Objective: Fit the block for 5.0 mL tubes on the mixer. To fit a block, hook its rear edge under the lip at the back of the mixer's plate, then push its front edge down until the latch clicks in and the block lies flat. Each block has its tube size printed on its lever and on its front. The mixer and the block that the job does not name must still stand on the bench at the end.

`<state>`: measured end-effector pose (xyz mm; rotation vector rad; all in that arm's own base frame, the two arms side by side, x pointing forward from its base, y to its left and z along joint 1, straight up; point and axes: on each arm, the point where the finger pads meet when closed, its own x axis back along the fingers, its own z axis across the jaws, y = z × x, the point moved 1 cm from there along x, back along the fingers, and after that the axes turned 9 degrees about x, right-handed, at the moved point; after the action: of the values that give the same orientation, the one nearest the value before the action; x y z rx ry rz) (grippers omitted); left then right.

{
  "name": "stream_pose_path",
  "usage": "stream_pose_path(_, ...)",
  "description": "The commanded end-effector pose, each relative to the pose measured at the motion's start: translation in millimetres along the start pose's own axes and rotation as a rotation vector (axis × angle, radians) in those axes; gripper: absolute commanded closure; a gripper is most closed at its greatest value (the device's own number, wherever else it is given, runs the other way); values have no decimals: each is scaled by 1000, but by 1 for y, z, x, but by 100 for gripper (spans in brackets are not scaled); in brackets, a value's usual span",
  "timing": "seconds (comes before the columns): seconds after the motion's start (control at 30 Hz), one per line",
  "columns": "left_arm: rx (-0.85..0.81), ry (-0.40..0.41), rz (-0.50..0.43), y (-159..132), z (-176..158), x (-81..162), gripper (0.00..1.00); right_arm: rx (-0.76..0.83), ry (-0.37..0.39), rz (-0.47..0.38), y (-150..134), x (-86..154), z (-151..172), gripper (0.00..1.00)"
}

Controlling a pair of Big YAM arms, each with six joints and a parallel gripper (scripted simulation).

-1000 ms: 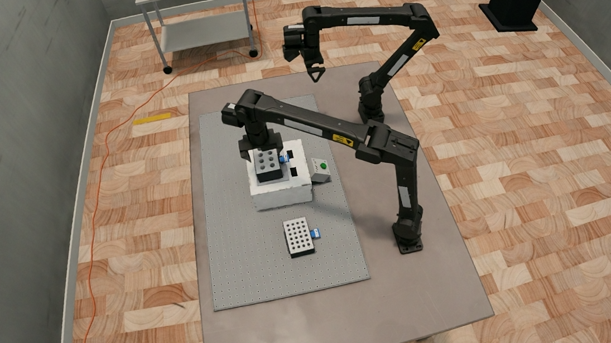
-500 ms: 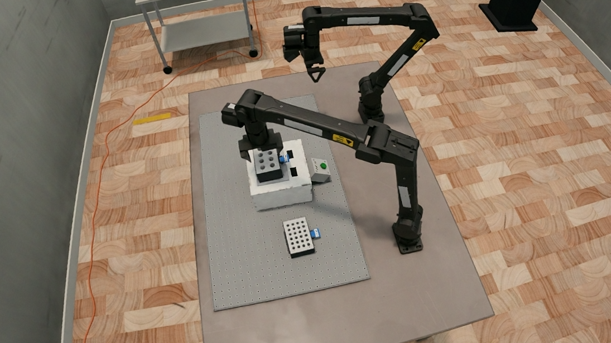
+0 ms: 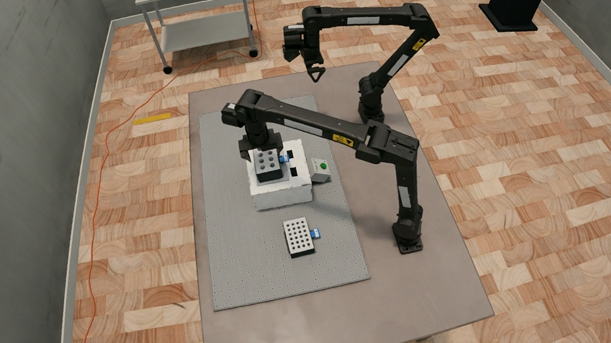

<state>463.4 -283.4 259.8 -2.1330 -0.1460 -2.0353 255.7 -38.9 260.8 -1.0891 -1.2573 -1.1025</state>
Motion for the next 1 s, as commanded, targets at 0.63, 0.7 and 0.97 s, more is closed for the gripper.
stream_pose_path(0.63,-10,-39,38,1,0,13,0,-9,0,-5,-2,2,-1,0)
stream_pose_path(0.7,-10,-39,38,1,0,13,0,-9,1,-3,-2,1,-1,0)
stream_pose_path(0.97,-10,-39,38,1,0,13,0,-8,-7,-26,3,11,-2,0)
